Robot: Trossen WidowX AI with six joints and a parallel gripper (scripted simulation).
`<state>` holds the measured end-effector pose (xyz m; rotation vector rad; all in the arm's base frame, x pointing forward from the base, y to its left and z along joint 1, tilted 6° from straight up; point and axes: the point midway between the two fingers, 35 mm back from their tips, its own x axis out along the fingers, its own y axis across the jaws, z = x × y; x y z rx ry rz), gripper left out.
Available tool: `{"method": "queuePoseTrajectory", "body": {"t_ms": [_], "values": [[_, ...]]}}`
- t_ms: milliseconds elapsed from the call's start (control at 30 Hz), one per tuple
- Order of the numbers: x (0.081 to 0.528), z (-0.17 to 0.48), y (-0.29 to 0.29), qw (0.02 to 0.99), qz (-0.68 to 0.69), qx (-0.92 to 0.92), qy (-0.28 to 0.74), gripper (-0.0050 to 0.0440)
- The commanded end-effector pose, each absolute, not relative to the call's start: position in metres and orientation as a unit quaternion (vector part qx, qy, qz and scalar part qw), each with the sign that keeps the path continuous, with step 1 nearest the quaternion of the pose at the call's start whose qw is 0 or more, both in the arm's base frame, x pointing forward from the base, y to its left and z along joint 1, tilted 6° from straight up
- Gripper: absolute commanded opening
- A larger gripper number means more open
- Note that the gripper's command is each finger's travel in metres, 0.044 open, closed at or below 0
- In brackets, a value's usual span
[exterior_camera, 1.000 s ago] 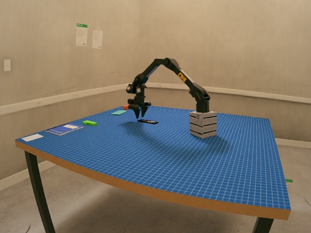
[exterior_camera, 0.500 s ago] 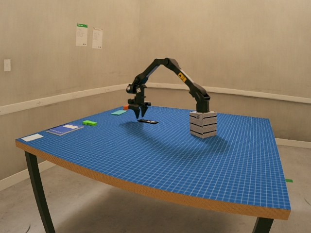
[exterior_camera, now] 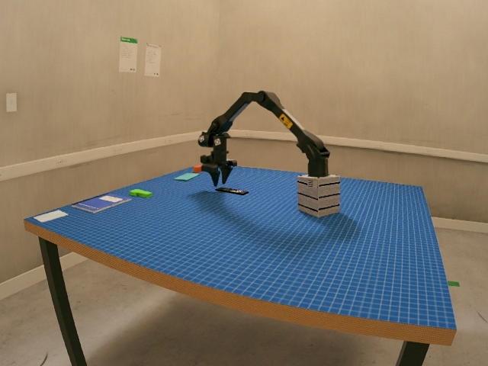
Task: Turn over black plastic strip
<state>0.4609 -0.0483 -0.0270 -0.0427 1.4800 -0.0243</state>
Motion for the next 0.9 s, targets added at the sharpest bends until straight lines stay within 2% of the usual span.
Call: {"method": "queuePoseTrajectory", "body": {"t_ms": [0,867], "values": [[0.4647,-0.0149,-0.0504,0.748,-0.013,-0.021,0.663,0.0277],[0.4674,-0.0164,-0.0504,0.748,-0.013,-0.021,0.663,0.0277]]}}
